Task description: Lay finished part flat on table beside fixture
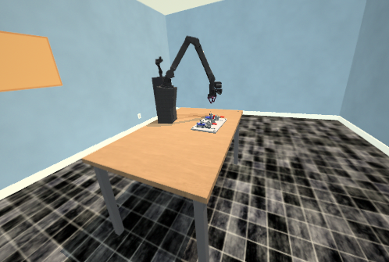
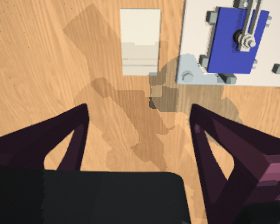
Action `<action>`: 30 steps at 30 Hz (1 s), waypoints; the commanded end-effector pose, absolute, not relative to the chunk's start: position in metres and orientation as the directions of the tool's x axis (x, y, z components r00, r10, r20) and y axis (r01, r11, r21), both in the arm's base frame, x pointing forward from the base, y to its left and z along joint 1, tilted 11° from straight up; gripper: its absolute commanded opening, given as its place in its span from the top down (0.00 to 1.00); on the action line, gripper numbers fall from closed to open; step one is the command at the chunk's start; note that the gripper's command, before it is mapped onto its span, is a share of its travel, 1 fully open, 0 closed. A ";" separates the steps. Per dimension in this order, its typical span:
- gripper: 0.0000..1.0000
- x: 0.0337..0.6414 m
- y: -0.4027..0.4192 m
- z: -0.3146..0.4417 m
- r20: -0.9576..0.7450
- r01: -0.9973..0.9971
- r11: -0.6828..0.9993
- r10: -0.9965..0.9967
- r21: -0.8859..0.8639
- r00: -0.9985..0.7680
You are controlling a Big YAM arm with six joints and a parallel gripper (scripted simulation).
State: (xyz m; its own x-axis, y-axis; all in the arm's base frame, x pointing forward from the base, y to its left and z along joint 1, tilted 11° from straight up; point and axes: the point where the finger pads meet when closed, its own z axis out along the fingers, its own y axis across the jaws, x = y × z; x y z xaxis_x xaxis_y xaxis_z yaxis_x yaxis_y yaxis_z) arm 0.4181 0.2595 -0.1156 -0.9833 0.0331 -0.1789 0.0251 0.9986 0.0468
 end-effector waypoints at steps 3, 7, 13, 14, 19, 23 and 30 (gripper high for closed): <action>0.26 0.407 0.262 -0.091 -0.178 0.019 0.999 0.027 0.046 -0.984; 0.26 0.406 0.261 -0.078 -0.178 0.021 0.999 0.029 0.046 -0.984; 0.26 0.396 0.256 -0.089 -0.145 0.019 1.000 0.022 0.022 -0.989; 0.26 0.396 0.256 -0.087 -0.145 0.019 1.000 0.022 0.022 -0.989; 0.26 0.403 0.260 -0.071 -0.175 0.020 0.999 0.027 0.043 -0.984; 0.26 0.402 0.259 -0.071 -0.173 0.020 0.999 0.027 0.042 -0.985; 0.26 0.400 0.257 -0.079 -0.159 0.021 0.999 0.026 0.032 -0.987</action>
State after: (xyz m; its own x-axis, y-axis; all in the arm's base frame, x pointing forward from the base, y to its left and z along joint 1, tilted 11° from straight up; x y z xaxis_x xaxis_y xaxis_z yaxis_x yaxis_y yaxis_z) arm 0.4092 0.2573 -0.0728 -0.9837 0.0316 -0.1770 0.0240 0.9987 0.0452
